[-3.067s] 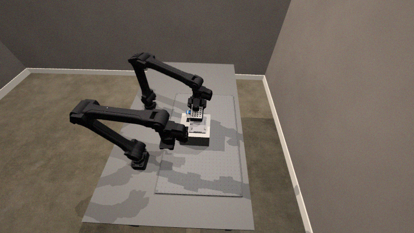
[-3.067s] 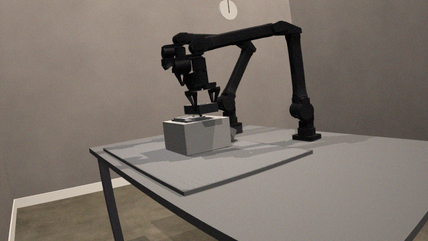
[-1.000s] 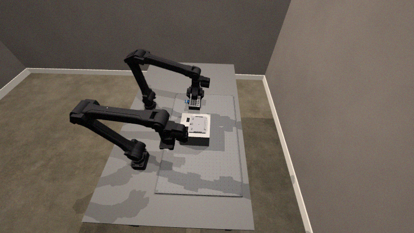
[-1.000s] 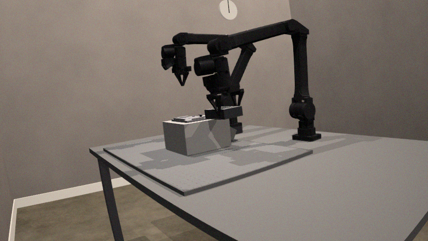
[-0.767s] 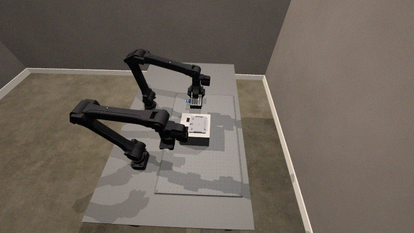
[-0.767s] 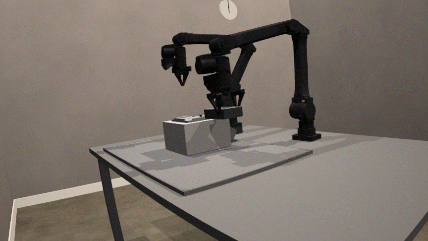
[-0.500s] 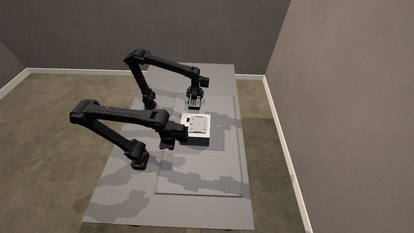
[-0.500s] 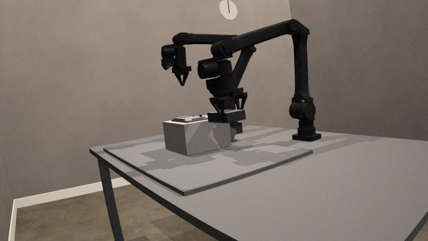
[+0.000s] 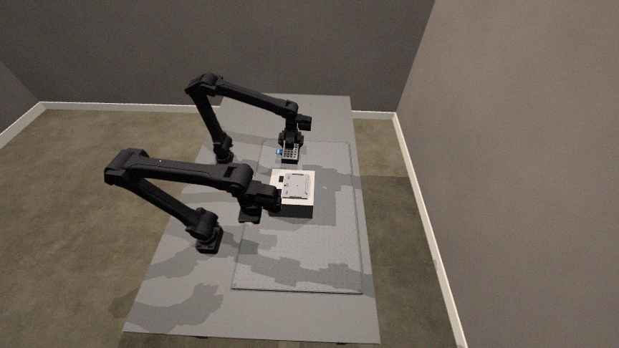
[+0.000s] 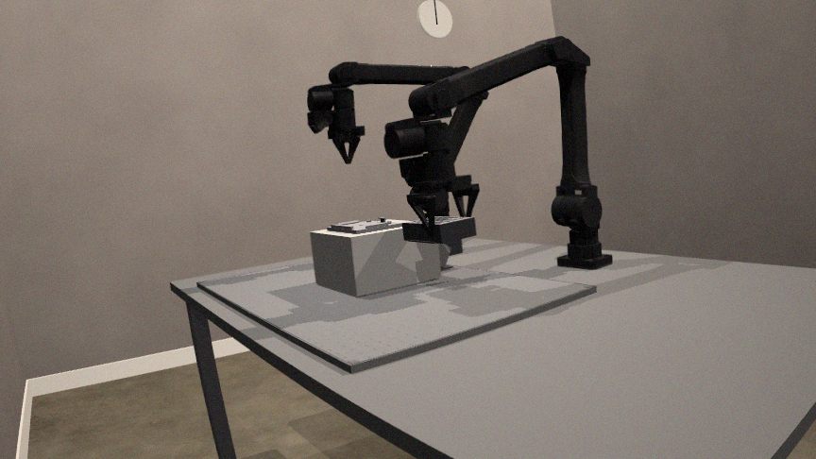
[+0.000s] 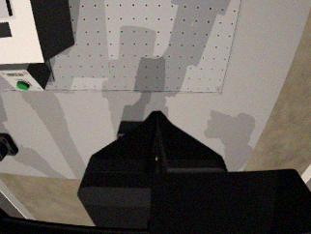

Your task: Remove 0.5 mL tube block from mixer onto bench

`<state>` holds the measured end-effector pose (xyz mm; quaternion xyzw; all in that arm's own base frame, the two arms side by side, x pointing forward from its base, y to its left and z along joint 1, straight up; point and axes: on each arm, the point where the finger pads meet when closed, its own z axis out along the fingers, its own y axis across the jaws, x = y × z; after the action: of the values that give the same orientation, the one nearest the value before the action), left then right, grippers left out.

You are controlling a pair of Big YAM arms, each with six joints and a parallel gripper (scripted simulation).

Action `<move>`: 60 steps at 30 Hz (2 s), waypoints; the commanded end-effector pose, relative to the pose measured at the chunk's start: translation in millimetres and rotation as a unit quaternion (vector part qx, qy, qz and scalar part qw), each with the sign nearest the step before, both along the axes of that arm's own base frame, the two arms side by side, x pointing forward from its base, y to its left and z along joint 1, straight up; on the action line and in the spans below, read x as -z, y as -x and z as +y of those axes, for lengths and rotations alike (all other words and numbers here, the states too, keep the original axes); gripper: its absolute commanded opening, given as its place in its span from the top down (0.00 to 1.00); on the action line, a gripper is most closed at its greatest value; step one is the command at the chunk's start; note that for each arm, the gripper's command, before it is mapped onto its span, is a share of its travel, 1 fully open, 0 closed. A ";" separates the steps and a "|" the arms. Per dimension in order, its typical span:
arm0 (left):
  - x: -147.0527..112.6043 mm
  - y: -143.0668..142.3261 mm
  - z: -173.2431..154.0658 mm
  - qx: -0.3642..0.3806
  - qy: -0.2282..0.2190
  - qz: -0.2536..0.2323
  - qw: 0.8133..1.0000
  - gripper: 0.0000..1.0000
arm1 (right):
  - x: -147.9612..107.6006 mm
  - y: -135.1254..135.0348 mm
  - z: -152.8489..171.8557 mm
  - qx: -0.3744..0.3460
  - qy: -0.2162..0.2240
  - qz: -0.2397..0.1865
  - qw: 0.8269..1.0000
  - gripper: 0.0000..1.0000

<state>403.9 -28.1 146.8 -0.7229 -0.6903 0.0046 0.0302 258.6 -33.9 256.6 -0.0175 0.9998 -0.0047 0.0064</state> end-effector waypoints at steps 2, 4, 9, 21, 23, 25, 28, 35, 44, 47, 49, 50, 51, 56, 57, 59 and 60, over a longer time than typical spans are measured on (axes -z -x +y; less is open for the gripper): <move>-21.9 -20.7 2.3 0.006 0.005 -0.042 0.999 1.00 | -7.0 -6.0 0.1 -0.008 0.002 -0.008 1.000 1.00; -26.9 -24.0 6.7 -0.001 0.005 -0.052 0.999 1.00 | -6.9 -6.1 0.0 -0.008 0.002 -0.008 1.000 1.00; -19.2 -19.0 15.4 -0.003 0.003 -0.051 0.999 1.00 | -6.7 -6.1 0.0 -0.008 0.002 -0.007 1.000 1.00; -15.2 -21.1 23.0 -0.001 0.003 -0.061 0.998 1.00 | -6.3 -6.3 -0.2 -0.008 0.002 -0.007 1.000 1.00; -13.3 -21.3 27.3 -0.002 0.002 -0.063 0.998 1.00 | -6.2 -6.3 -0.2 -0.008 0.002 -0.007 1.000 1.00; -6.5 -17.3 30.8 -0.002 0.002 -0.058 0.998 1.00 | -6.1 -6.3 -0.2 -0.008 0.002 -0.007 1.000 1.00; 5.1 -9.9 34.4 0.000 0.001 -0.046 0.999 1.00 | -6.0 -6.3 -0.2 -0.008 0.002 -0.007 1.000 1.00; 7.2 -12.5 26.3 0.004 0.006 -0.036 0.999 1.00 | -5.8 -6.4 -0.3 -0.008 0.002 -0.007 1.000 1.00; -11.8 -23.8 29.9 -0.010 0.001 -0.060 0.998 1.00 | -5.4 -6.5 -0.4 -0.008 0.003 -0.007 1.000 1.00; -17.6 -27.8 34.1 -0.016 0.003 -0.068 0.998 1.00 | -5.3 -6.6 -0.5 -0.008 0.003 -0.007 1.000 1.00; -21.3 -30.4 33.0 -0.012 0.007 -0.072 0.997 1.00 | -5.2 -6.6 -0.5 -0.008 0.003 -0.007 1.000 1.00; -22.2 -31.1 33.0 -0.010 0.007 -0.073 0.997 1.00 | -5.2 -6.6 -0.5 -0.008 0.003 -0.007 1.000 1.00; -22.8 -31.7 31.8 -0.006 0.004 -0.074 0.997 1.00 | -5.1 -6.6 -0.5 -0.008 0.003 -0.007 1.000 1.00; -21.2 -31.1 27.2 0.006 0.002 -0.069 0.998 1.00 | -5.0 -6.7 -0.6 -0.008 0.003 -0.007 1.000 1.00; -19.7 -31.1 26.7 0.007 0.002 -0.067 0.998 1.00 | -5.0 -6.7 -0.6 -0.008 0.003 -0.007 1.000 1.00; -16.6 -31.2 25.9 0.005 0.002 -0.062 0.998 1.00 | -4.9 -6.7 -0.6 -0.008 0.003 -0.007 1.000 1.00; -15.2 -31.6 25.5 0.004 0.002 -0.061 0.998 1.00 | -4.9 -6.7 -0.6 -0.008 0.003 -0.007 1.000 1.00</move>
<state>402.3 2.8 118.0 -0.7200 -0.6936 -0.0021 0.0231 258.6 -33.9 256.6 -0.0175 0.9998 -0.0047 0.0063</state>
